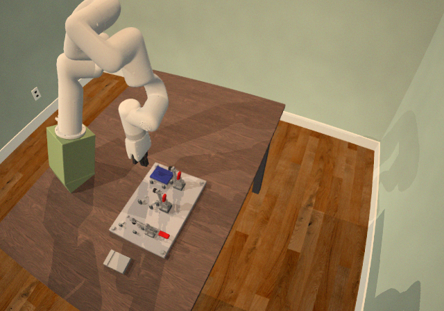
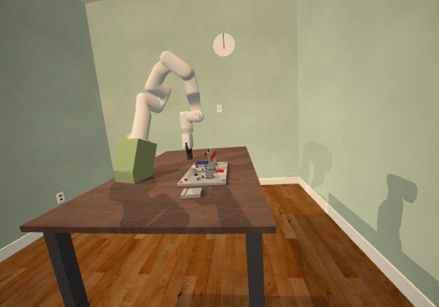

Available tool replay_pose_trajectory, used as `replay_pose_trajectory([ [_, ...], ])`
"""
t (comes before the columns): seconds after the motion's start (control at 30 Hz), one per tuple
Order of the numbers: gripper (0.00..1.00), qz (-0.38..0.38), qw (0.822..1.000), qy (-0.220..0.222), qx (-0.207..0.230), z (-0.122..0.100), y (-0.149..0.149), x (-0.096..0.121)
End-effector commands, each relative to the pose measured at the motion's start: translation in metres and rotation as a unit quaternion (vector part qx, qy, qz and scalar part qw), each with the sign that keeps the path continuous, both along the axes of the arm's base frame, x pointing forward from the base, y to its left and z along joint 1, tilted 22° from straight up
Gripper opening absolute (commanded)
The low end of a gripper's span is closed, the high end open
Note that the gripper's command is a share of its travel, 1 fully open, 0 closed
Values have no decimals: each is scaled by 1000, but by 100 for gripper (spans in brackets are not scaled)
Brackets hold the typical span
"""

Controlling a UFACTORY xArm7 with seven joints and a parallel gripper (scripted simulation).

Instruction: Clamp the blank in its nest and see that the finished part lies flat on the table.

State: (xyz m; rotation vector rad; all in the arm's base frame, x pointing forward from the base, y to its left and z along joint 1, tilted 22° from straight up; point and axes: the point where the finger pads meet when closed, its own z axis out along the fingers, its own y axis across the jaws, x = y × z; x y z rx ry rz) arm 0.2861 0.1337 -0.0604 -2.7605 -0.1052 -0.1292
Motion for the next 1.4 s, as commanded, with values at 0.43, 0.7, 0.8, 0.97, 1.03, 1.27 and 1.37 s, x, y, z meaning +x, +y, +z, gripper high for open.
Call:
replay_pose_trajectory([
  [0.43, 0, 0, 1000, -1, 0, 3, 5, 6],
  [0.7, 0, 0, 1000, -1, 0, 16, 32, 38],
  [0.8, 0, 0, 1000, -1, 0, 22, 44, 51],
  [0.97, 0, 0, 1000, -1, 0, 27, 53, 62],
  [1.03, 0, 0, 1000, -1, 0, 29, 58, 67],
  [1.27, 0, 0, 1000, -1, 0, 30, 61, 70],
  [1.37, 0, 0, 1000, -1, 0, 26, 62, 70],
])
